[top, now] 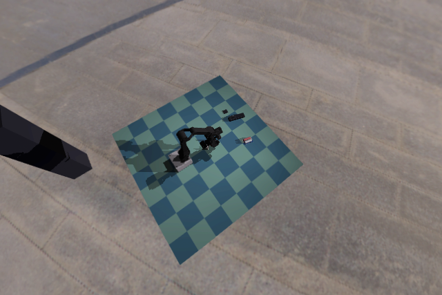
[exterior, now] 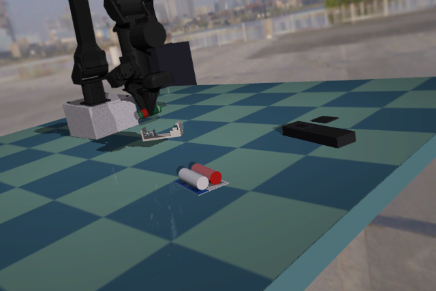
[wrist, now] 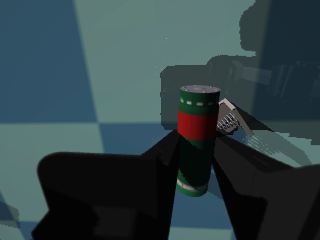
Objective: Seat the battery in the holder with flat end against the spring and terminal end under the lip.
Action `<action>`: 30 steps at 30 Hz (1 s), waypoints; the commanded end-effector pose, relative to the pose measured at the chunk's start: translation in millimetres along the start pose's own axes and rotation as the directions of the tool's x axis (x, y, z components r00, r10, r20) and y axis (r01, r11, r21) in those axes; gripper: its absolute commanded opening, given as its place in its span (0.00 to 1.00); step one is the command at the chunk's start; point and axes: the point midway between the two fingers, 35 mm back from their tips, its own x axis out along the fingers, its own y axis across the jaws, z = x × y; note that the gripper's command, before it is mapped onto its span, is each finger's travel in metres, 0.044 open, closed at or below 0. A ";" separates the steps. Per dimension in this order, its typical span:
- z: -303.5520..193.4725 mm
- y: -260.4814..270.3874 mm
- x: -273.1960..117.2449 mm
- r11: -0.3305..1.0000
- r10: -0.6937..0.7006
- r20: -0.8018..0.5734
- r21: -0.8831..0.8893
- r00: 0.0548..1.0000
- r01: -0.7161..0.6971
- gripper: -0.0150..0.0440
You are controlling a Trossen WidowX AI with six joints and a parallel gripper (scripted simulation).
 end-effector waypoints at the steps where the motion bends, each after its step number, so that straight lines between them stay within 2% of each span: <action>1: -7.9 -1.6 -4.0 0.980 0.005 0.004 0.199 1.000 -0.006 0.37; 9: -22.2 -4.2 -7.2 0.856 0.003 -0.001 0.517 1.000 -0.002 0.37; 17: -35.8 -7.6 -10.4 0.637 -0.002 -0.009 0.770 1.000 0.008 0.37; 30: -37.4 -6.0 -0.6 0.615 0.034 -0.047 0.788 0.998 0.016 0.37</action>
